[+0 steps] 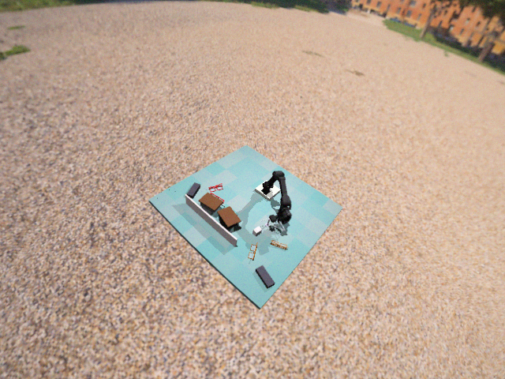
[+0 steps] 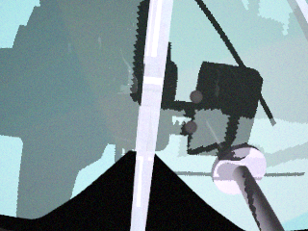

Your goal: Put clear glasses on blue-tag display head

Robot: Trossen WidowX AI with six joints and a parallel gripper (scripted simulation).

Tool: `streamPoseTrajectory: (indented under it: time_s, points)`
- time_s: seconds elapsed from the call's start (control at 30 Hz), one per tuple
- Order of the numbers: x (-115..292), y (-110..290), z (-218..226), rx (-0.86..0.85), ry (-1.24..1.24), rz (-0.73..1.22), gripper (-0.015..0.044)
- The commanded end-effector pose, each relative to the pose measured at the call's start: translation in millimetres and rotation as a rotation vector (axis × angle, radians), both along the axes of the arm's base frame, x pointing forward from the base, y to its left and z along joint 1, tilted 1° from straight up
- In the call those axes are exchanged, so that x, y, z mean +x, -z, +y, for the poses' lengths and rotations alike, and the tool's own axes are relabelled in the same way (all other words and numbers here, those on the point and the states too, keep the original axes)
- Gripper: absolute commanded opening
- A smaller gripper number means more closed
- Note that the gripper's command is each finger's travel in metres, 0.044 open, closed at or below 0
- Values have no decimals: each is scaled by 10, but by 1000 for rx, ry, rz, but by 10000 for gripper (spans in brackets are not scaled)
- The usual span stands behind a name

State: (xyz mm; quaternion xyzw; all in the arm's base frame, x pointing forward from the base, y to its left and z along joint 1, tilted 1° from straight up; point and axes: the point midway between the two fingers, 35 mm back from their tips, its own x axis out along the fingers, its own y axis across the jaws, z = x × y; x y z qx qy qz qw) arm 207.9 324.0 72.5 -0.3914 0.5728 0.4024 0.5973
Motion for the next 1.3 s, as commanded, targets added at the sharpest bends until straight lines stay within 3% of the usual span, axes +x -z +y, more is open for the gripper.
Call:
streamPoseTrajectory:
  time_s: [0.0,0.93,1.27]
  points:
    - [11,-21,19,4,4,-5,0]
    - [-14,-28,-44,4,4,-5,0]
    - [-43,-524,-104,3,4,-5,0]
